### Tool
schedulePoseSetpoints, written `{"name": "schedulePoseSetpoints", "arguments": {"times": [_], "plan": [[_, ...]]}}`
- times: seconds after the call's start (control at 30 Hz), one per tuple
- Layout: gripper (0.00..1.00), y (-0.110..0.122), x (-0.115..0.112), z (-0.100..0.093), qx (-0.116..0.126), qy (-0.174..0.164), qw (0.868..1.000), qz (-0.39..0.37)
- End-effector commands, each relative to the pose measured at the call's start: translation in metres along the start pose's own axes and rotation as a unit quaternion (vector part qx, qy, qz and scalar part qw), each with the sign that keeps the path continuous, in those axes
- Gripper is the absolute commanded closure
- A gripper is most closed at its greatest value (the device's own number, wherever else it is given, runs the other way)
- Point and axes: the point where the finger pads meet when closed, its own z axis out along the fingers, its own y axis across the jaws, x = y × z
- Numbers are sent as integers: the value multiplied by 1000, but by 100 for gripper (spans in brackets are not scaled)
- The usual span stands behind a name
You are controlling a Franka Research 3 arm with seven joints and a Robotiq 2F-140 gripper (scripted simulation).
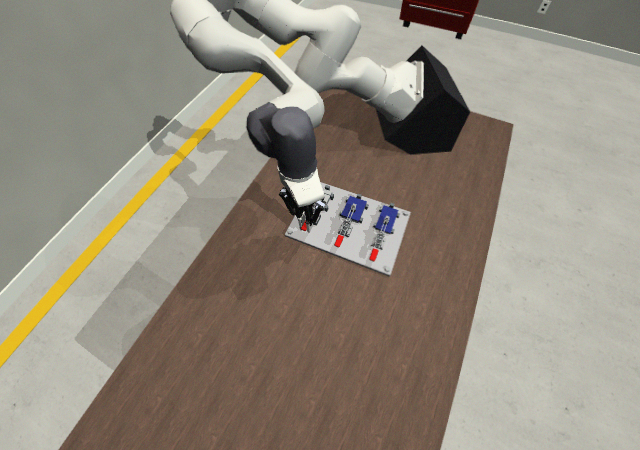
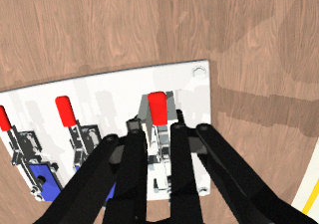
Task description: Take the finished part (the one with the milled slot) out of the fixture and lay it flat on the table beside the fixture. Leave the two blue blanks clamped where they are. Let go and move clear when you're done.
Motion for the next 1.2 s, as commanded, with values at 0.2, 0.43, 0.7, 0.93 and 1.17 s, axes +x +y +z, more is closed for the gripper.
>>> {"name": "schedulePoseSetpoints", "arguments": {"times": [0.2,0.43,0.7,0.93,1.17], "plan": [[100,0,-6,-7,-1,-2,1000,1],[100,0,-10,-11,-1,-2,1000,1],[100,0,-16,-16,-1,-2,1000,1],[100,-1,-20,-18,-1,-2,1000,1],[100,-1,-25,-20,-1,-2,1000,1]]}}
